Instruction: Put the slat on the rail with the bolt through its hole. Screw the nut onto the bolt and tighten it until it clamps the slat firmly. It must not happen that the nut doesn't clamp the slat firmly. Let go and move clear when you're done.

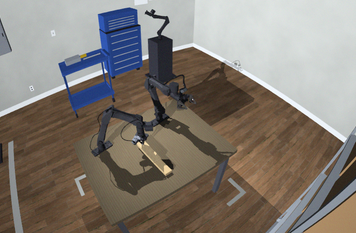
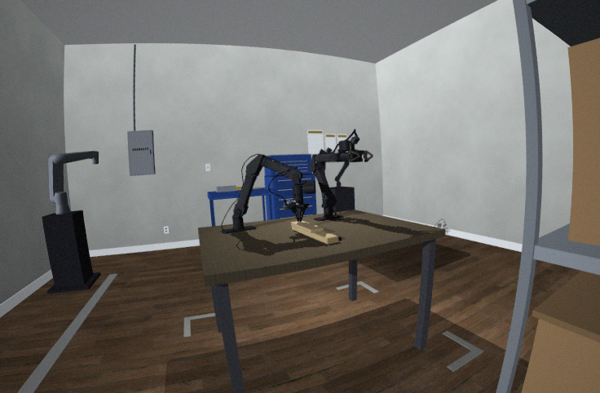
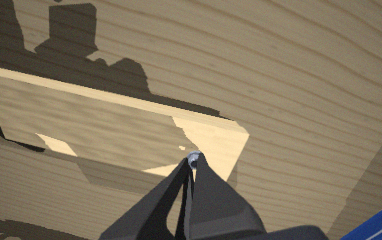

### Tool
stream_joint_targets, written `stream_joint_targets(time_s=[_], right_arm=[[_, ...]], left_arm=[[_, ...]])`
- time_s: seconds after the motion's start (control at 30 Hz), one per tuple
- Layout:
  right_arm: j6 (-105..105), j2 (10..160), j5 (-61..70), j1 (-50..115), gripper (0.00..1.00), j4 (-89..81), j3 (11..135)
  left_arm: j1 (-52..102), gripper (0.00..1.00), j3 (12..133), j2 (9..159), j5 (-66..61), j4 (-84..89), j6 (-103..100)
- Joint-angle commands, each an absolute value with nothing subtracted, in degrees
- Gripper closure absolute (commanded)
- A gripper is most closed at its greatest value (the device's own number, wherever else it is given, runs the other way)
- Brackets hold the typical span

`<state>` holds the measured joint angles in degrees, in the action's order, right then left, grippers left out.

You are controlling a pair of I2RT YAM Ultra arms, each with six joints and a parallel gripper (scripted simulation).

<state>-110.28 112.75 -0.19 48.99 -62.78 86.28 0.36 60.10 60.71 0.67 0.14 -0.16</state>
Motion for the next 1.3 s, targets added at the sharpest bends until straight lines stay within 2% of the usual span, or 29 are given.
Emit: stream_joint_targets(time_s=[0.0, 1.27], right_arm=[[-110.41, 113.01, -0.01, 49.25, 0.88, -61.66, 85.33], [-110.43, 112.82, -0.01, 49.25, 0.88, -62.60, 86.09]], left_arm=[[0.02, 0.00, 60.29, 59.88, 0.03, -0.27, 0.01], [0.02, 0.00, 60.29, 59.88, 0.03, -0.27, 0.01]])
